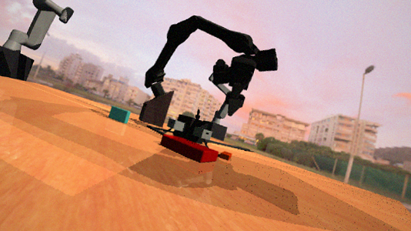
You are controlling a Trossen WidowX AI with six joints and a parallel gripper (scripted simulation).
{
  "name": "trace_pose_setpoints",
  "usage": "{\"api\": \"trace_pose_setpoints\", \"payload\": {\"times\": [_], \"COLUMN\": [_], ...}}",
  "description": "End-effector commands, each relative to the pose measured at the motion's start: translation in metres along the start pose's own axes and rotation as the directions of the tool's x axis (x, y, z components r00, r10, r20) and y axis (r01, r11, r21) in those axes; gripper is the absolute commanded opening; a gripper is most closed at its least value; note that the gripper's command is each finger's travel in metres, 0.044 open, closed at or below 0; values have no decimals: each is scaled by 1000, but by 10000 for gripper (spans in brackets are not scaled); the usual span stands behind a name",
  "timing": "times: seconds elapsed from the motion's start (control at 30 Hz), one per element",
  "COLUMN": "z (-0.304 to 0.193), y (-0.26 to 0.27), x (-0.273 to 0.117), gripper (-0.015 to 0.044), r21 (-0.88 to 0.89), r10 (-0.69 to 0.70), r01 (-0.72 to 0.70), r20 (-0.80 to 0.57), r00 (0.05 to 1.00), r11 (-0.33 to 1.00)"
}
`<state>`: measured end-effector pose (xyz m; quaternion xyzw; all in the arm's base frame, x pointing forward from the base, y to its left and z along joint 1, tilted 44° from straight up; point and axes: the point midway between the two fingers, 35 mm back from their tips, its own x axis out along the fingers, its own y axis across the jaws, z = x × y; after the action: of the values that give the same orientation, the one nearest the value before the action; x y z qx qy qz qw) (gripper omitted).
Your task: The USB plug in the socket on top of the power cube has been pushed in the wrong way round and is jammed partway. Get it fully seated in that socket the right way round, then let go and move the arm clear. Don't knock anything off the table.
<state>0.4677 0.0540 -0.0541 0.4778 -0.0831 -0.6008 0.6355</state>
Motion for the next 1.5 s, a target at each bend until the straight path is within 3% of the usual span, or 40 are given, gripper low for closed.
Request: {"api": "trace_pose_setpoints", "payload": {"times": [0.0,0.1,0.23,0.4,0.57,0.67,0.8,0.97,1.2,1.47], "z": [0,5,14,27,40,48,60,72,89,107], "y": [0,-6,-15,-27,-39,-46,-57,-67,-81,-97], "x": [0,-4,-9,-16,-23,-27,-33,-38,-45,-53], "gripper": [426,440,440,440,440,440,440,440,440,440], "r21": [-17,-259,-632,-936,-985,-883,-615,-288,220,721], "r10": [-2,-28,-71,-124,-178,-210,-253,-293,-348,-402], "r01": [2,25,43,18,-62,-127,-219,-289,-335,-271], "r20": [-1,-8,-19,-28,-32,-34,-33,-30,-23,-11], "r00": [1000,1000,997,992,983,977,967,956,937,916], "r11": [1000,966,774,351,-161,-451,-758,-913,-916,-638]}}
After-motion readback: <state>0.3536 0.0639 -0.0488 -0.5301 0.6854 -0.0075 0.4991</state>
